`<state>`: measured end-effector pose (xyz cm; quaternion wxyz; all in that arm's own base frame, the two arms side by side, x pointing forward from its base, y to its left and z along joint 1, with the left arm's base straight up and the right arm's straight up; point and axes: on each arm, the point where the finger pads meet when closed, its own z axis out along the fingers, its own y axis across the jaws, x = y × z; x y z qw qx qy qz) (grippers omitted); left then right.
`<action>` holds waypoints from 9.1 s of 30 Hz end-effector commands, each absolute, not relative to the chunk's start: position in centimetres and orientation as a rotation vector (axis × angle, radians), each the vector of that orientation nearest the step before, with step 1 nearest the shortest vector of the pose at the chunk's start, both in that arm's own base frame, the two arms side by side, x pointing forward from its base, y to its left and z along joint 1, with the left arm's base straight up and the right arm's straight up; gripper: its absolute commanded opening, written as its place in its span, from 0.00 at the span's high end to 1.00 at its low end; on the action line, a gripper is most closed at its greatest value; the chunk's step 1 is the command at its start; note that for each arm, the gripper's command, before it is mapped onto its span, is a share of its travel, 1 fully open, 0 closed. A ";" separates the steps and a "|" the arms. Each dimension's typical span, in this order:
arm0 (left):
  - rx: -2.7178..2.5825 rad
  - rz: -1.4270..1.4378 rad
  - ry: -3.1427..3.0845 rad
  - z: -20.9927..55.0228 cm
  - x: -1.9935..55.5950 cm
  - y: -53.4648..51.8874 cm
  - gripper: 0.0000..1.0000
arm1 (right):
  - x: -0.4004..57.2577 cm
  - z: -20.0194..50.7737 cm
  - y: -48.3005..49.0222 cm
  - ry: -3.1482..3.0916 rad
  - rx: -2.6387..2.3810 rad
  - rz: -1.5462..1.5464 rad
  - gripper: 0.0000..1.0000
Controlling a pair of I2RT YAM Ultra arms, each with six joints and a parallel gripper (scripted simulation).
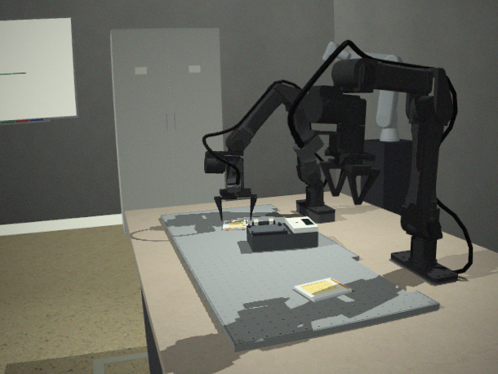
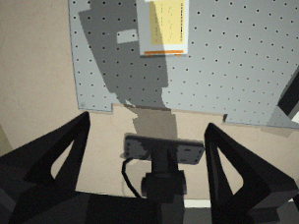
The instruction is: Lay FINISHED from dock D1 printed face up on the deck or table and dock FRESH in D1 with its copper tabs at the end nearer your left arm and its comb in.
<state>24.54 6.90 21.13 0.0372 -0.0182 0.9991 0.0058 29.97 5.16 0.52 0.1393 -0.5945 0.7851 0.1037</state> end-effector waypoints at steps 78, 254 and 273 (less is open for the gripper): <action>-0.064 0.016 3.084 22.7 24.7 7.3 0.00 | 29.8 -1.3 5.0 2.286 -1.691 0.322 0.02; -0.064 0.016 3.084 22.7 24.7 7.3 0.00 | 29.5 13.7 0.3 2.710 -1.181 0.221 1.00; -0.064 0.016 3.084 22.7 24.7 7.3 0.00 | 25.4 19.6 -4.2 3.056 -0.421 0.098 1.00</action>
